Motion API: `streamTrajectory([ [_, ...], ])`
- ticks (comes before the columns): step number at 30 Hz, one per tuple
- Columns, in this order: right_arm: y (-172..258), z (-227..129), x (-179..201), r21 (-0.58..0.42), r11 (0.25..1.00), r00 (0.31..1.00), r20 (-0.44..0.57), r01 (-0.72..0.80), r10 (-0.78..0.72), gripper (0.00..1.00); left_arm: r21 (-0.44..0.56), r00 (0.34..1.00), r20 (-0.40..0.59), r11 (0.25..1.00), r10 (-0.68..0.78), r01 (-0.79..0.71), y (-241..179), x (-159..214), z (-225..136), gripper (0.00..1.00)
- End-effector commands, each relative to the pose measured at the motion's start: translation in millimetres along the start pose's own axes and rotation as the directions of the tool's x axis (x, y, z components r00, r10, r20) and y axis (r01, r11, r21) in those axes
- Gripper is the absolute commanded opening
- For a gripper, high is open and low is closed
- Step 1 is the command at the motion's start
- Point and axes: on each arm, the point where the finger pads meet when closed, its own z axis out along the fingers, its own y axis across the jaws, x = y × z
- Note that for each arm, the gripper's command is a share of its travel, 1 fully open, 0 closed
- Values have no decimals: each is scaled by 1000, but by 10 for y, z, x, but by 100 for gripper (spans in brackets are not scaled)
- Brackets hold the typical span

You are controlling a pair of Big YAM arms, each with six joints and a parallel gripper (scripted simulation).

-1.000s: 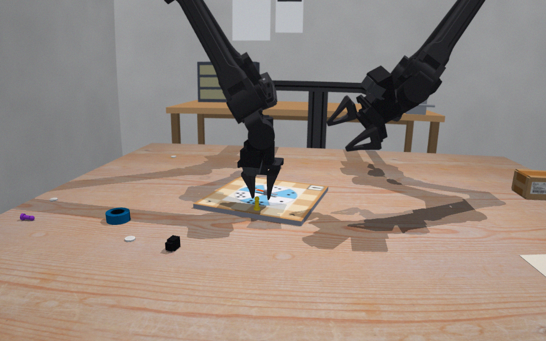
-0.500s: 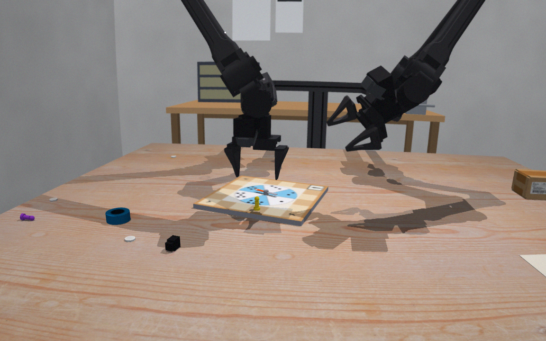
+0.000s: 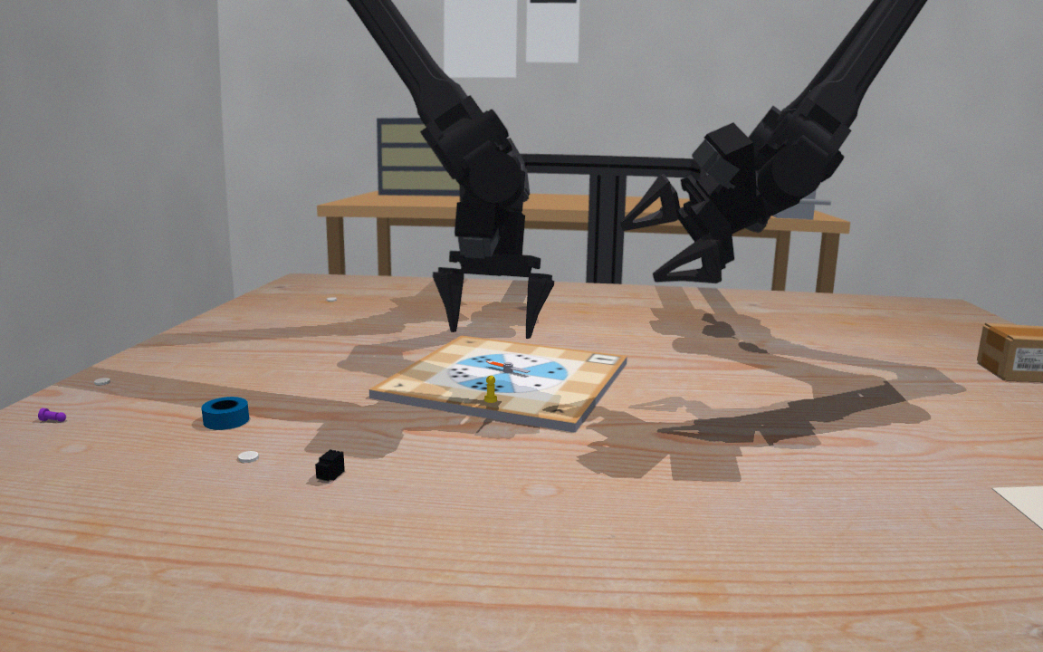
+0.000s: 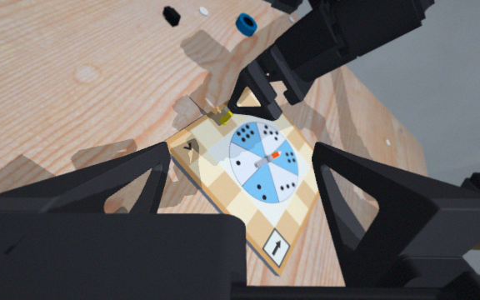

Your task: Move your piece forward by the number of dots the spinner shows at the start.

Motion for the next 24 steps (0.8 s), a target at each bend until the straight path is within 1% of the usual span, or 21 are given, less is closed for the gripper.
streamTrajectory([
  [1,39,-29,-62,-13,1000,987,158,28,-25,100,-1,996,82,999,-43,43,62,-245,-24,100],
  [3,39,-29,-62,-13,1000,987,158,28,-25,100,-1,996,82,999,-43,43,62,-245,-24,100],
  [6,61,15,25,-9,999,978,206,40,-38,100,11,994,95,999,-53,52,48,-272,-26,100],
  [16,19,31,115,1,1000,936,352,24,-23,100,28,992,108,998,-64,62,22,-298,-30,100],
  [17,19,22,79,-1,1000,929,370,16,-15,100,28,992,108,998,-64,62,23,-298,-30,100],
  [24,-16,42,113,-1,1000,920,393,-4,4,100,26,992,107,998,-63,61,26,-296,-29,100],
])
